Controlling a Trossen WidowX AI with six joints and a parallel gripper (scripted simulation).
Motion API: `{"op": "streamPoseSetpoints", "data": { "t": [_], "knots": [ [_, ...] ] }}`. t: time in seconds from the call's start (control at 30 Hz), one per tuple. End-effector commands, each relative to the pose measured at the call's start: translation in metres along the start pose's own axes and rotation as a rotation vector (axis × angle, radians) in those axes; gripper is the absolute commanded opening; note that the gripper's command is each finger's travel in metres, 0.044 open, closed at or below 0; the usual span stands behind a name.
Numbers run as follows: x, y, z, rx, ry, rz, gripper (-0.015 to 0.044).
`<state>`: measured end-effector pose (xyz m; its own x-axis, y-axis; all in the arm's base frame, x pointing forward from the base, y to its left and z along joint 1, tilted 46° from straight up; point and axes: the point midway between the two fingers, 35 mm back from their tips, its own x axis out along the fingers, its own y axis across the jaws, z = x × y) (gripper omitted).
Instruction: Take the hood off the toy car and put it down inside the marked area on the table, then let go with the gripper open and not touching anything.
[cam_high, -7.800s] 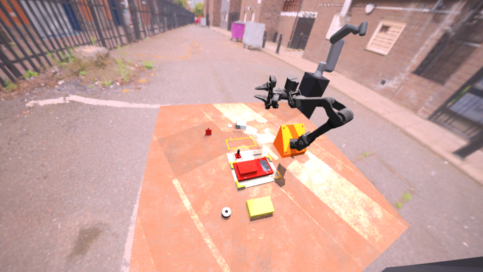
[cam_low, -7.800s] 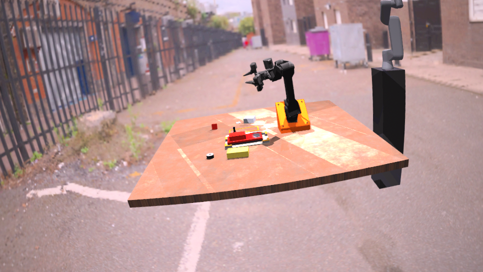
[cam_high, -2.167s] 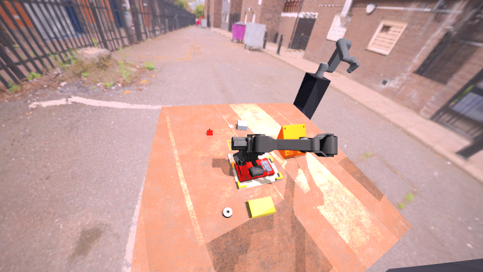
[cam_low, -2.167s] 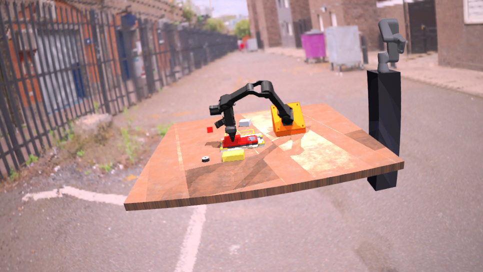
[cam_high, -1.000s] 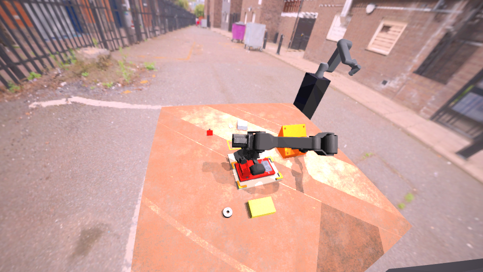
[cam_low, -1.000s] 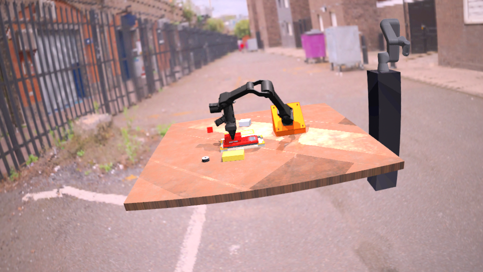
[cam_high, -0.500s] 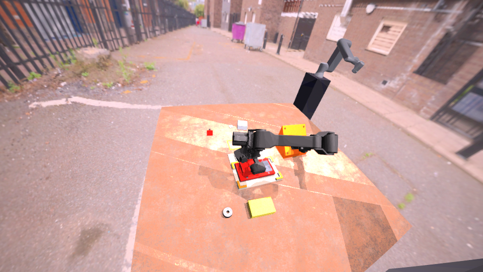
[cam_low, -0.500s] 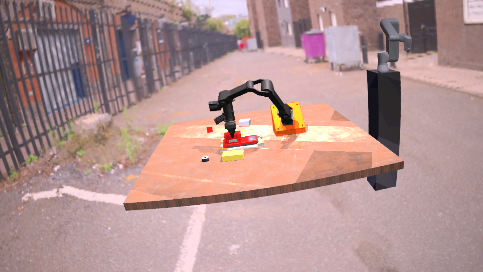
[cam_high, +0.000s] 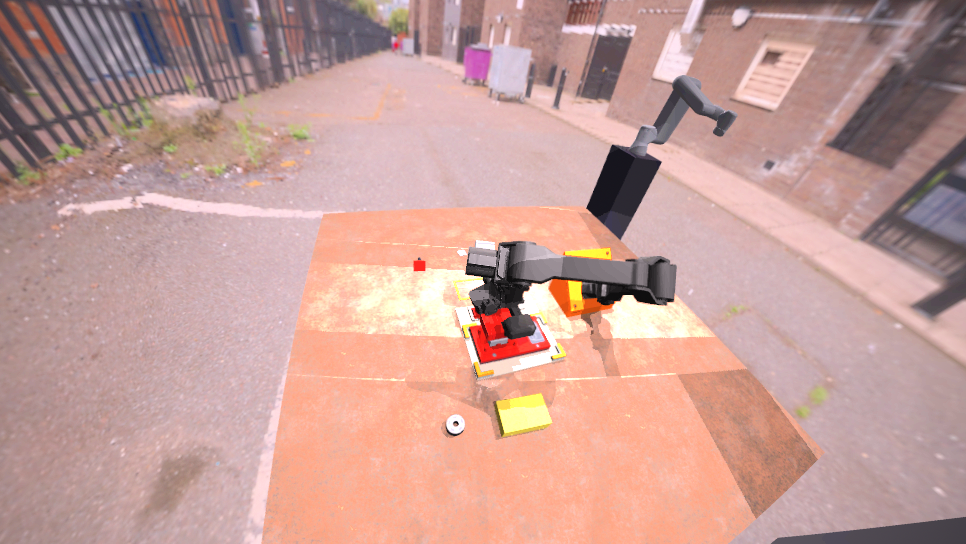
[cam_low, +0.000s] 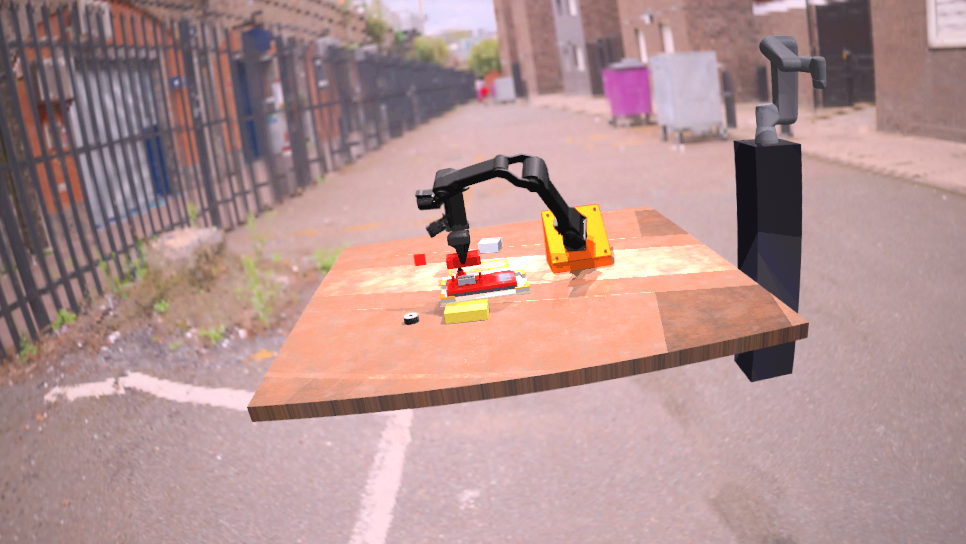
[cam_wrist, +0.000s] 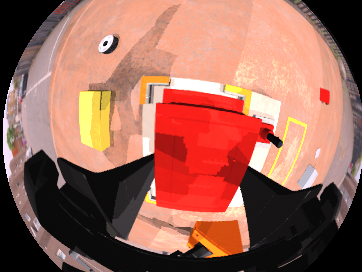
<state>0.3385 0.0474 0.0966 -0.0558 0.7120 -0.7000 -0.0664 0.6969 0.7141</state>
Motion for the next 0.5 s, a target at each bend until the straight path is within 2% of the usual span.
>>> {"op": "streamPoseSetpoints", "data": {
  "t": [0.0,0.1,0.47],
  "knots": [
    [-0.015,-0.001,0.002,-0.006,-0.009,-0.007,0.0000],
    [-0.006,-0.006,0.001,0.002,-0.005,-0.003,0.0000],
    [-0.013,-0.089,0.000,0.005,-0.010,-0.042,0.0000]
  ]
}}
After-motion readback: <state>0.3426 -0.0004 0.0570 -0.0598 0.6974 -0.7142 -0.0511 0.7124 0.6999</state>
